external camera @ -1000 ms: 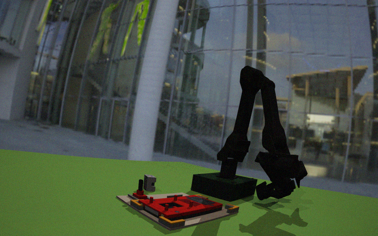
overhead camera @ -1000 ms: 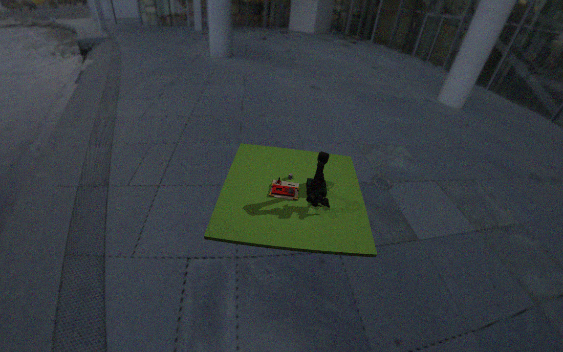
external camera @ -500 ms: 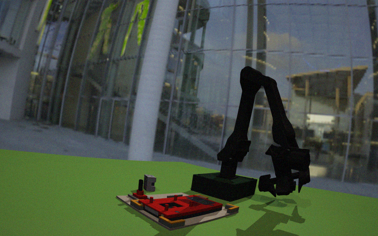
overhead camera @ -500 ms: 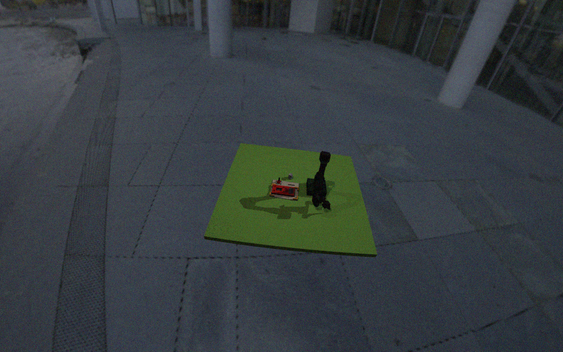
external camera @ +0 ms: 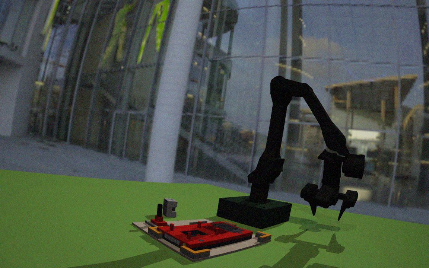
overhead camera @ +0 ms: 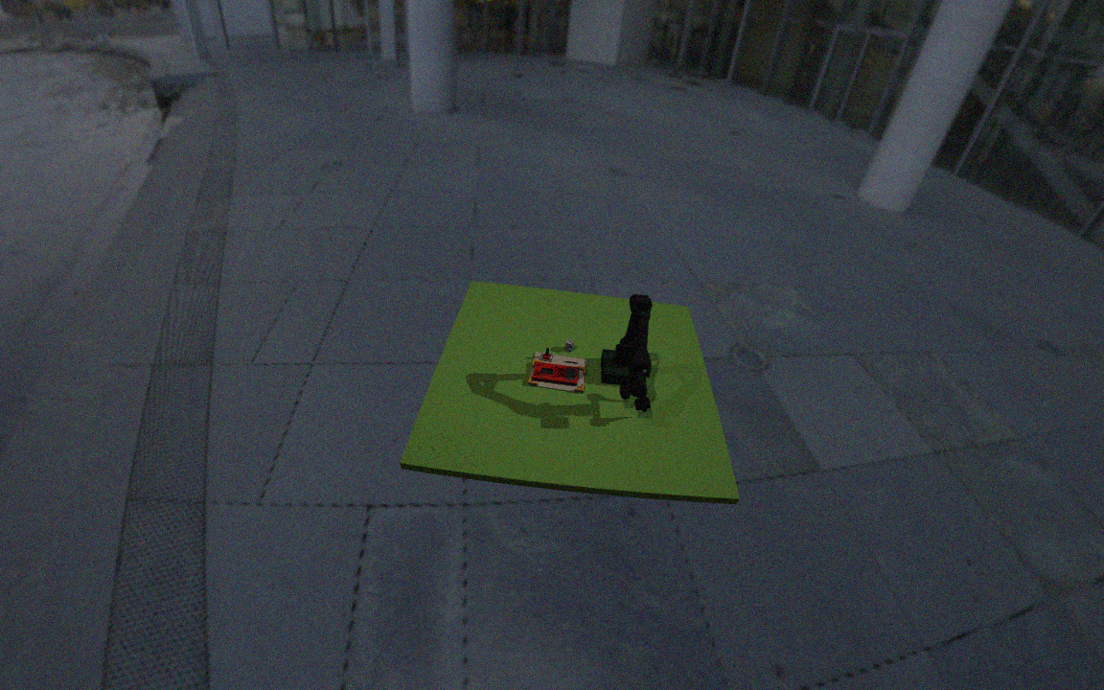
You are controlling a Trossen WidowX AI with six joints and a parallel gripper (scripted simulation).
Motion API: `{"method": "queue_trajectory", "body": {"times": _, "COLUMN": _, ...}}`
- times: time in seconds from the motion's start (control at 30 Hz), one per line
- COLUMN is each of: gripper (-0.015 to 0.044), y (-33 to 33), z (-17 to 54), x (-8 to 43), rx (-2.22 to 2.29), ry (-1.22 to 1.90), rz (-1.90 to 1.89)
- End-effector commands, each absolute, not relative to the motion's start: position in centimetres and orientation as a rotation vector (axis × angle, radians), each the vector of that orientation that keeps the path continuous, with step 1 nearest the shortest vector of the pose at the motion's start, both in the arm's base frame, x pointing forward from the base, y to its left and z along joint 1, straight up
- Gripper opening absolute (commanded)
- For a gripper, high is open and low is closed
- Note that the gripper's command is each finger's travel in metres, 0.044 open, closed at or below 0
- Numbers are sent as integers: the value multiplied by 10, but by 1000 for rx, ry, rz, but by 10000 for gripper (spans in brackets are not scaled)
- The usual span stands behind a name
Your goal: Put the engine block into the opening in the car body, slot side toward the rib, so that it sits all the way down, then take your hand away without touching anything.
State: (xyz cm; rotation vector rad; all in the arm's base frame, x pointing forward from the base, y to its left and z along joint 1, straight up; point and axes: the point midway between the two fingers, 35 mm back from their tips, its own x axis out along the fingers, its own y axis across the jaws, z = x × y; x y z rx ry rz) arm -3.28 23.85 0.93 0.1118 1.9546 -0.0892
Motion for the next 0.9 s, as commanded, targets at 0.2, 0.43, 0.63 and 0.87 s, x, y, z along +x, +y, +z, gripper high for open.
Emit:
{"method": "queue_trajectory", "body": {"times": 0.2, "gripper": 440, "y": 245, "z": 38, "x": -37, "rx": 279, "ry": 1698, "rz": -307}}
{"method": "queue_trajectory", "body": {"times": 0.43, "gripper": 440, "y": 246, "z": 58, "x": -39, "rx": 418, "ry": 1543, "rz": -390}}
{"method": "queue_trajectory", "body": {"times": 0.63, "gripper": 440, "y": 246, "z": 58, "x": -40, "rx": 422, "ry": 1539, "rz": -392}}
{"method": "queue_trajectory", "body": {"times": 0.87, "gripper": 440, "y": 248, "z": 56, "x": -15, "rx": 502, "ry": 1547, "rz": -486}}
